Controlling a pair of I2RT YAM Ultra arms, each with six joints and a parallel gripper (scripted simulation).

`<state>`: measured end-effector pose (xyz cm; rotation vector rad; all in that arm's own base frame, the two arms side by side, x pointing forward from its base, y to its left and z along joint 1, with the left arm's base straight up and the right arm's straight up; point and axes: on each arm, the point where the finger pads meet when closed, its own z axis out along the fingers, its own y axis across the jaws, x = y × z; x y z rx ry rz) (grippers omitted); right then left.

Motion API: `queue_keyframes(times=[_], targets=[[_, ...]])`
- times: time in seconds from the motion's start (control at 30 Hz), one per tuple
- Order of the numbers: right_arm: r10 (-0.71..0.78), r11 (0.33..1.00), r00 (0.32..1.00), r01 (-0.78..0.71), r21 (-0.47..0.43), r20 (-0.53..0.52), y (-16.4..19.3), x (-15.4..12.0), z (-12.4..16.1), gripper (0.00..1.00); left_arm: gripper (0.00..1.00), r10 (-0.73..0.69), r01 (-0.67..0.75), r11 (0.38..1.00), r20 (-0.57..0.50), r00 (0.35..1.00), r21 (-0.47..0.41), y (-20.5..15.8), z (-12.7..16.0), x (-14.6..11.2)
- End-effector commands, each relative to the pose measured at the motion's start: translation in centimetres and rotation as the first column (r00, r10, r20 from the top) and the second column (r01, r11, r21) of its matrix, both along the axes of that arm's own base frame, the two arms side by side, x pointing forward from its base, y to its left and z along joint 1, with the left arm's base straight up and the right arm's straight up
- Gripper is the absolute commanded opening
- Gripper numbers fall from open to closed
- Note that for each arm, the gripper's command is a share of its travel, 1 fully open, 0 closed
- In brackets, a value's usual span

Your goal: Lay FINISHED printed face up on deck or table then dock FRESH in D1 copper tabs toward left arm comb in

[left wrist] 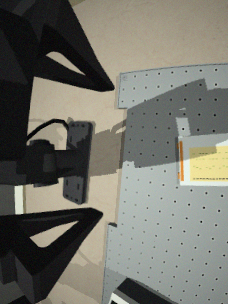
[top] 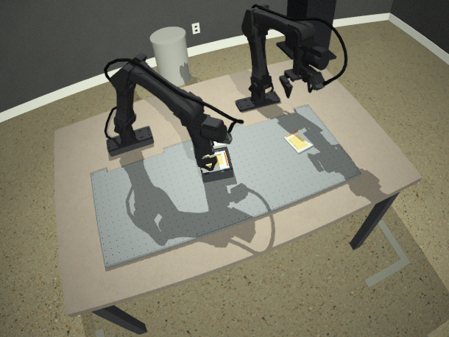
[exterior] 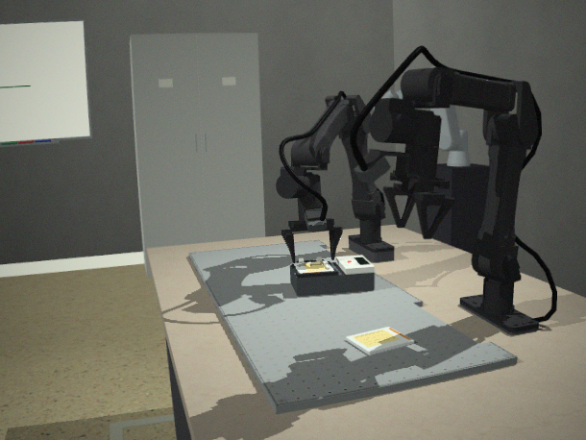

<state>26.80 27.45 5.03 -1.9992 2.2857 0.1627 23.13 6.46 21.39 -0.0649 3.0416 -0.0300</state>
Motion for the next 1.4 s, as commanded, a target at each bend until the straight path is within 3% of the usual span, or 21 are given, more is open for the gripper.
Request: queue_keyframes(times=[0.0,1.37], targets=[[0.006,0.999,0.999,-0.008,0.046,0.035,1.1,0.5,0.8,0.98,1.00,-0.008,0.005,0.999,-0.079,0.997,-0.036,0.1,1.2,0.5],[-0.002,0.998,0.999,-0.001,0.063,0.050,1.1,0.7,1.9,0.98,1.00,-0.008,0.005,0.999,-0.079,0.997,-0.036,0.1,1.2,0.5]])
